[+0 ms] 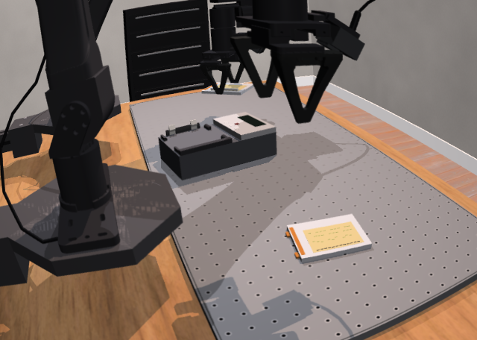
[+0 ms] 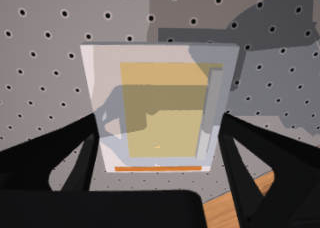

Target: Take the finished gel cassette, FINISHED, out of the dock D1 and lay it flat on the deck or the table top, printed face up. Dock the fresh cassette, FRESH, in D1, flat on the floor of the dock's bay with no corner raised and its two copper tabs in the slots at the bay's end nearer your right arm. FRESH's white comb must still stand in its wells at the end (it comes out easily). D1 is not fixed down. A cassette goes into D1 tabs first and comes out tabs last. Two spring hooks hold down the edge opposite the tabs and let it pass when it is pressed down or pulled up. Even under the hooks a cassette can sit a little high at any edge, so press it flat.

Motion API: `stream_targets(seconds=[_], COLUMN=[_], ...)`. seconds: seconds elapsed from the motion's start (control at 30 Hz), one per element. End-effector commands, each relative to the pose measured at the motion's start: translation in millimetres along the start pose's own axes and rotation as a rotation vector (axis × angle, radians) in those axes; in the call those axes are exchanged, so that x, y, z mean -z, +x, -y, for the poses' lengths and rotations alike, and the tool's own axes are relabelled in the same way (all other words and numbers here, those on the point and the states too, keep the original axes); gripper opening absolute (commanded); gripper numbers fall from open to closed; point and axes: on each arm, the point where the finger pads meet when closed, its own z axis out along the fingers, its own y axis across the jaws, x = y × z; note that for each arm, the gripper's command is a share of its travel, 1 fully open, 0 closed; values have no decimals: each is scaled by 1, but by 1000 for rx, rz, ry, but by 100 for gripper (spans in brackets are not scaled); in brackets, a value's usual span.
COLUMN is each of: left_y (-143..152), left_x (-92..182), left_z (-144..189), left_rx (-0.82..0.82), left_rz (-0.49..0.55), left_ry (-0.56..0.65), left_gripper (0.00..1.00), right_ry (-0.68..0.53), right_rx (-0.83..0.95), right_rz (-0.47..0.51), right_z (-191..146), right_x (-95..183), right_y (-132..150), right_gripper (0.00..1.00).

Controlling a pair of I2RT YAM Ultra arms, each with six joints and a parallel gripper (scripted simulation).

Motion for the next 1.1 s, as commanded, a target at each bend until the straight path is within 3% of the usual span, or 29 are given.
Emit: stream_targets(seconds=[0.0, 1.07], left_y=[-16, -9], left_x=[23, 12], left_z=[-11, -4], left_rx=[-6, -12], left_rz=[45, 17], left_ry=[-36, -10], left_gripper=[0, 0], right_ry=[14, 14], right_rx=[-9, -9], right_rz=[29, 29], right_z=[6, 6], right_x=[11, 11], right_y=[-6, -6], right_gripper=[100, 100])
